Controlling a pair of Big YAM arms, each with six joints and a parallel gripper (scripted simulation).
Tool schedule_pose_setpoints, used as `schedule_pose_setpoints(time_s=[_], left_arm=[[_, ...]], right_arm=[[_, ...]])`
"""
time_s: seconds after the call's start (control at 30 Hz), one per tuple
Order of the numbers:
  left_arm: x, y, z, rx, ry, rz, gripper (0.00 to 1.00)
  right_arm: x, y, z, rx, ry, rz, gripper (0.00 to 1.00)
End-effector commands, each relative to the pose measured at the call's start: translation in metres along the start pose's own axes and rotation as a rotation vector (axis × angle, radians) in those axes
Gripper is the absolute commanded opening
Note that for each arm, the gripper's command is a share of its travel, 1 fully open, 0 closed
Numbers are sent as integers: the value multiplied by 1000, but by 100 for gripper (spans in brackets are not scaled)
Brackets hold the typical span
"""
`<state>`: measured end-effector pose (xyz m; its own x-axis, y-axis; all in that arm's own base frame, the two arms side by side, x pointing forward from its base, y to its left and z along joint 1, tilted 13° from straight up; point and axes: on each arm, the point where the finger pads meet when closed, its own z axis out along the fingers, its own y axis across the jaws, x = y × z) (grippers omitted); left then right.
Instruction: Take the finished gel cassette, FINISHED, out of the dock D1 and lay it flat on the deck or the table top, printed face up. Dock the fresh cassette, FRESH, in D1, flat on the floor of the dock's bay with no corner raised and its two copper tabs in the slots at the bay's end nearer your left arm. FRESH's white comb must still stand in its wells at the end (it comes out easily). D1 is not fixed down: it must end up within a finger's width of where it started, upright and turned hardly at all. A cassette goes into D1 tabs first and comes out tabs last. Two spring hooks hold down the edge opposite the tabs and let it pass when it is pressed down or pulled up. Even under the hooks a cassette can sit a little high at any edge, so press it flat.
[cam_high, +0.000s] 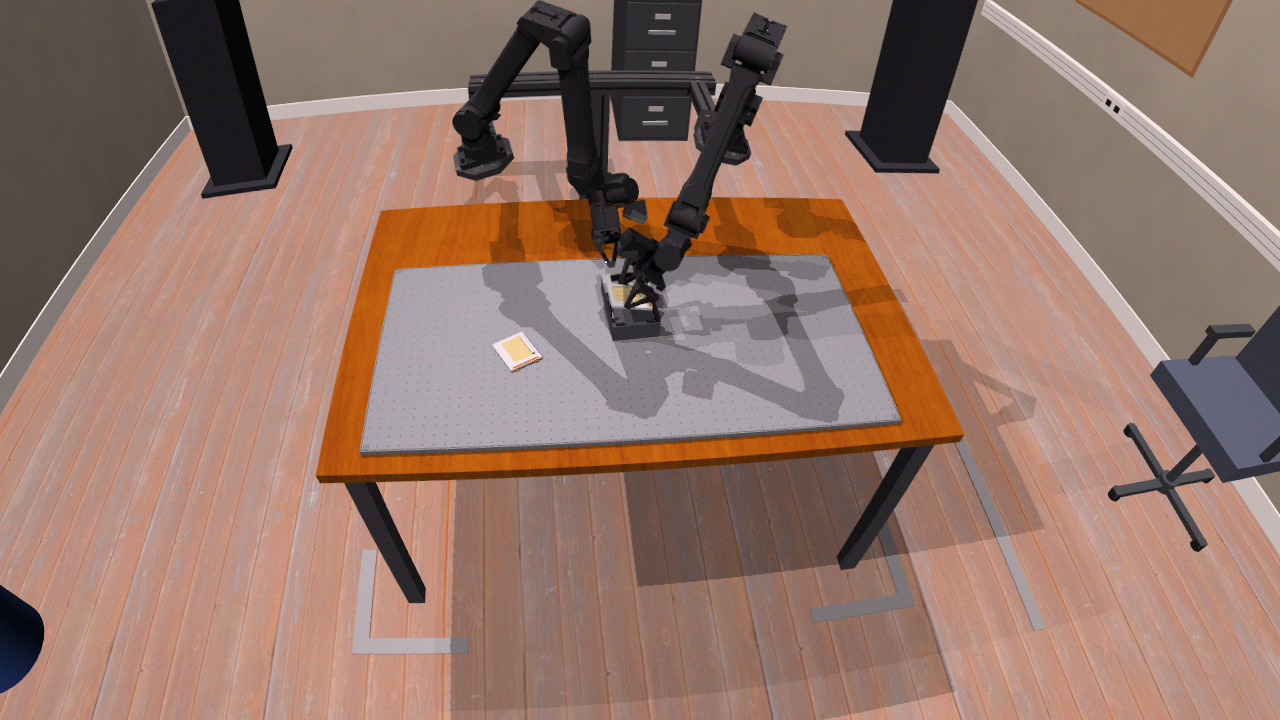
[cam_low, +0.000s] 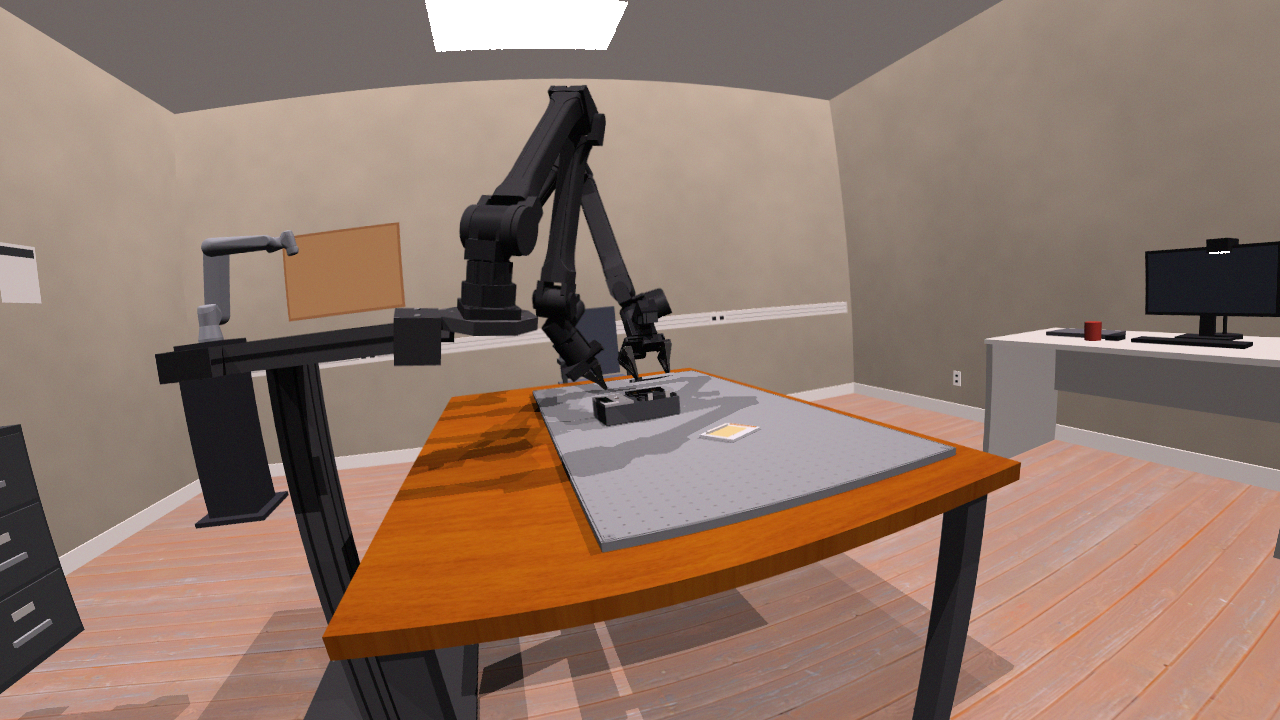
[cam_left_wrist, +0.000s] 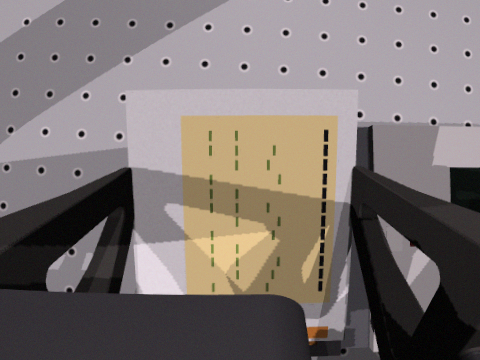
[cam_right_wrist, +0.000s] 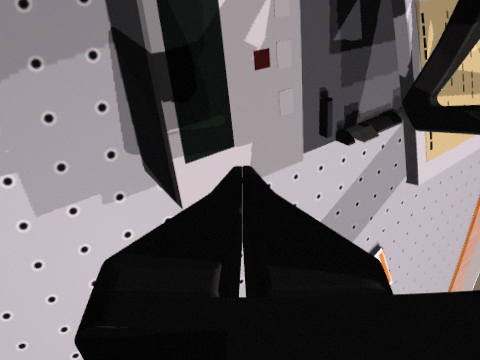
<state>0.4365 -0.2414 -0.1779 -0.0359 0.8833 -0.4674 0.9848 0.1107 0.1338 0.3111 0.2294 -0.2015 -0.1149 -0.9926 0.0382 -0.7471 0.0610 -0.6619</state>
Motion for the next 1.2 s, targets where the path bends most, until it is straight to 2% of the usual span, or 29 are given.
schedule_pose_setpoints(time_s=[0.0, 0.17, 0.53, 0.77, 1.17], left_arm=[[-4, 3, -2, -5, -8, 6, 0], [-4, 3, -2, -5, -8, 6, 0], [-4, 3, -2, -5, -8, 6, 0], [-4, 3, -2, -5, -8, 6, 0], [-4, 3, -2, -5, -8, 6, 0]], right_arm=[[-7, -6, -10, 8, -12, 16, 0], [-7, -6, -10, 8, -12, 16, 0], [-5, -5, -26, 5, -8, 18, 0], [-5, -5, -26, 5, -8, 18, 0], [-5, -5, -42, 6, -9, 18, 0]])
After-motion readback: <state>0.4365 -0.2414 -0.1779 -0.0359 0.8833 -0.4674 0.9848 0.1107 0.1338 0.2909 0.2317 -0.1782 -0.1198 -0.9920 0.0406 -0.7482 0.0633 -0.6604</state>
